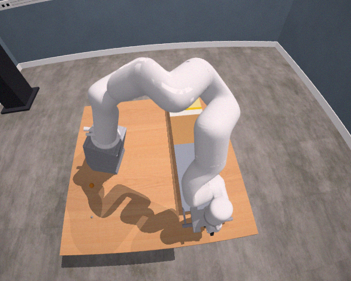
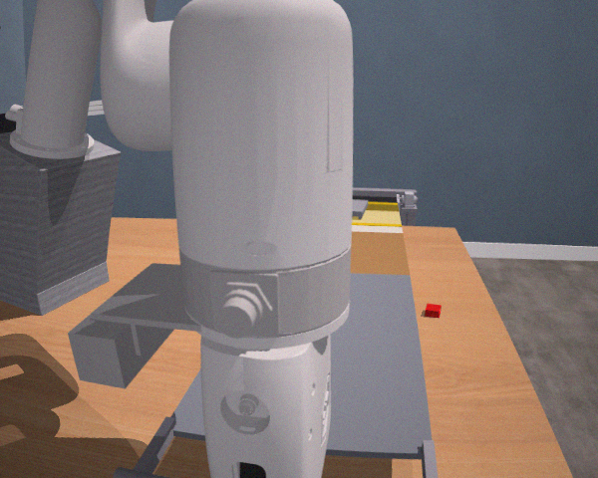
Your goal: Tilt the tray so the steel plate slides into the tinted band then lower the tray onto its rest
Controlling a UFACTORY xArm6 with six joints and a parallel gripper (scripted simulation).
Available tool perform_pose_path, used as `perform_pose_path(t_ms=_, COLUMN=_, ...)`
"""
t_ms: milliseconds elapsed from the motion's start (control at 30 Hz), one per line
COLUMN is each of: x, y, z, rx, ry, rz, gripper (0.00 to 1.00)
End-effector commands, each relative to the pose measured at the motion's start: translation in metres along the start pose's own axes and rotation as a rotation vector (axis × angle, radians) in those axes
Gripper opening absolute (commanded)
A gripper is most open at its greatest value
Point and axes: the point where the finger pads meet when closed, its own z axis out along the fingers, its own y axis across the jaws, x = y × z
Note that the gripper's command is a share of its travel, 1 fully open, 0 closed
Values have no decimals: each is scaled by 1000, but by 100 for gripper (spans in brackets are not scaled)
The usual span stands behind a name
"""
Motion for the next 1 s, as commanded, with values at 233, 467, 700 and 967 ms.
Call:
perform_pose_path(t_ms=233, x=-2, y=-1, z=6, rx=3, ry=-3, rz=0, gripper=0)
perform_pose_path(t_ms=467, x=-2, y=-1, z=6, rx=3, ry=-3, rz=0, gripper=0)
perform_pose_path(t_ms=700, x=-2, y=-1, z=6, rx=3, ry=-3, rz=0, gripper=0)
perform_pose_path(t_ms=967, x=-2, y=-1, z=6, rx=3, ry=-3, rz=0, gripper=41)
